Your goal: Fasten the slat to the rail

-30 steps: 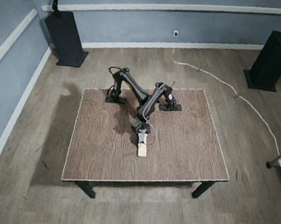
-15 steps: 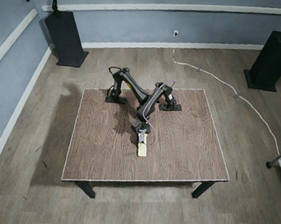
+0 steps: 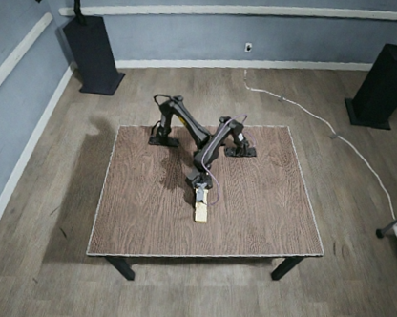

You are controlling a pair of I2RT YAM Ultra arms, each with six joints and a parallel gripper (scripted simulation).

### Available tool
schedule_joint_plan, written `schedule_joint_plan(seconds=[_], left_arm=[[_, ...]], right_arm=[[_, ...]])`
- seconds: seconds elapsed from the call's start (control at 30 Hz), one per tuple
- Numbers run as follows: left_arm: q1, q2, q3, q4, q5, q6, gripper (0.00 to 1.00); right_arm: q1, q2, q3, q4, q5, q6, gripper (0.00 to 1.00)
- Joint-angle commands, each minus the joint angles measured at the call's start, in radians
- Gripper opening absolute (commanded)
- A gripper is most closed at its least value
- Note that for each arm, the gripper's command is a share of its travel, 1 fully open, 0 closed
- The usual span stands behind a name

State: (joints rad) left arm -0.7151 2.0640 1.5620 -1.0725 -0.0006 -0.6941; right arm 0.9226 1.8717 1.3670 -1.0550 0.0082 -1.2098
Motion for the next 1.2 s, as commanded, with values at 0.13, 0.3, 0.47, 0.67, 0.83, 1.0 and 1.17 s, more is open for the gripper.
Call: schedule_joint_plan(seconds=[0.13,0.3,0.47,0.67,0.83,1.0,1.17], left_arm=[[0.0,-0.008,0.004,0.0,0.0,0.001,0.72],[0.0,-0.008,0.004,0.0,0.0,0.001,0.72],[0.0,-0.008,0.004,0.0,0.0,0.001,0.72],[0.0,-0.008,0.004,0.0,0.0,0.001,0.72],[0.0,-0.008,0.004,0.0,0.0,0.001,0.72],[0.0,-0.008,0.004,0.0,0.0,0.001,0.72],[0.0,-0.008,0.004,0.0,0.0,0.001,0.72]], right_arm=[[-0.002,-0.006,0.006,0.004,-0.002,0.21,0.12],[-0.004,-0.006,0.007,0.003,-0.006,0.399,0.12],[-0.005,-0.005,0.008,0.002,-0.008,0.593,0.12],[-0.006,-0.004,0.008,0.001,-0.009,0.75,0.12],[-0.005,-0.003,0.009,0.0,-0.008,0.952,0.12],[-0.006,-0.003,0.01,-0.001,-0.01,1.147,0.12],[-0.007,-0.002,0.011,-0.002,-0.011,1.343,0.12]])
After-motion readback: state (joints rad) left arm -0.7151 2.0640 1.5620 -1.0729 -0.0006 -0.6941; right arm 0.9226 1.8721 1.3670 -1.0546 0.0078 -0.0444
